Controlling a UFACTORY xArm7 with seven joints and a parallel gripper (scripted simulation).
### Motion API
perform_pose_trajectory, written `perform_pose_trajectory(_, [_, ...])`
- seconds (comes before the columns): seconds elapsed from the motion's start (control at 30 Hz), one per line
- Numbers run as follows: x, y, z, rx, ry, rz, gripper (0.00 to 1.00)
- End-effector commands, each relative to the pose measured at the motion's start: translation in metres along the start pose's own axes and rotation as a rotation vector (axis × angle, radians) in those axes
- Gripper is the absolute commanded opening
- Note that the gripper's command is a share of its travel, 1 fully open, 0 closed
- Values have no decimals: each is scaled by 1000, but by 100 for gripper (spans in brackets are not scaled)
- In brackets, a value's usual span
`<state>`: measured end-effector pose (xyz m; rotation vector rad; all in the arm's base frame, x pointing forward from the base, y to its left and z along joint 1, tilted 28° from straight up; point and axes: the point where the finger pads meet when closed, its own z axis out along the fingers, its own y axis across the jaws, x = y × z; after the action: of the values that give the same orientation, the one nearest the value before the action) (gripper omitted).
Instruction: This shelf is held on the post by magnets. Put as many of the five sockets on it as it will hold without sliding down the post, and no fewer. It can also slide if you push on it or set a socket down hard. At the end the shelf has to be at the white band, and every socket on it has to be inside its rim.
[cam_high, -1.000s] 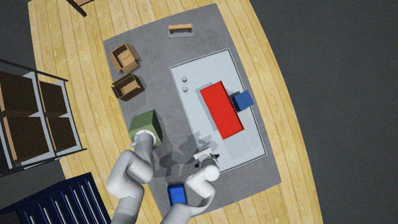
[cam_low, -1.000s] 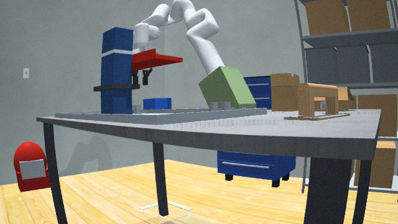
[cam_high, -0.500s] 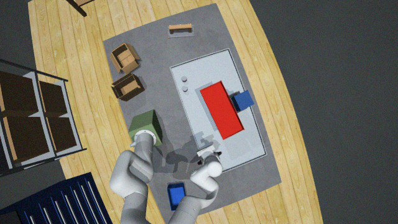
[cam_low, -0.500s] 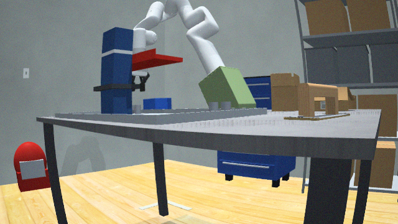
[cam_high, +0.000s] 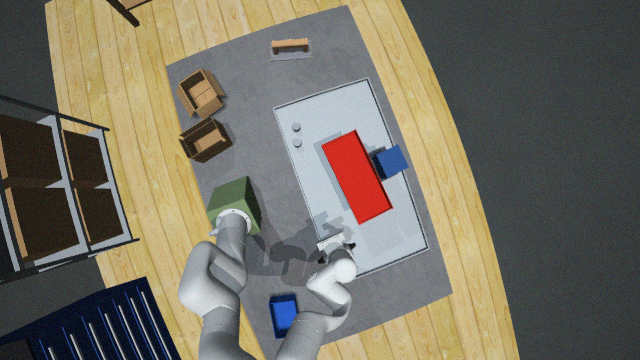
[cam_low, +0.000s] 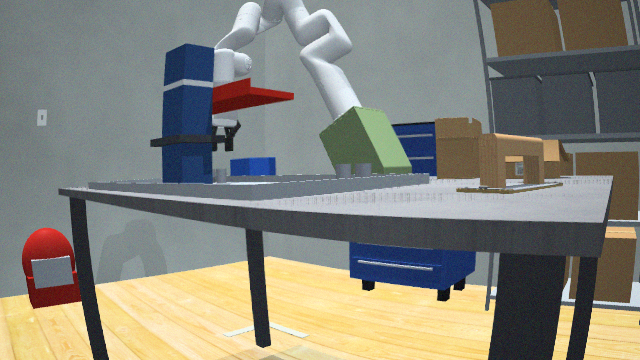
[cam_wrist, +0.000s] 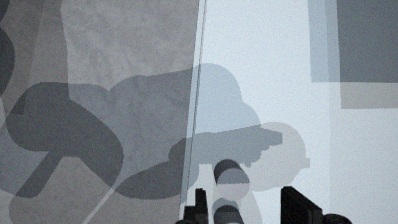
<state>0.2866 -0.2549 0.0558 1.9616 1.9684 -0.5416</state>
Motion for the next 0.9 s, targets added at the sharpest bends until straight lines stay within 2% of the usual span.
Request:
perform_pose_trajectory(0.0, [0,2,14,-3,-1,0,61])
perform_pose_trajectory(0.43, [0,2,19,-3,-1,0,61])
perform_pose_trajectory(0.63, [0,3,27,-3,-1,0,61])
perform_pose_trajectory(0.87, [0,3,46,-3,-1,0,61])
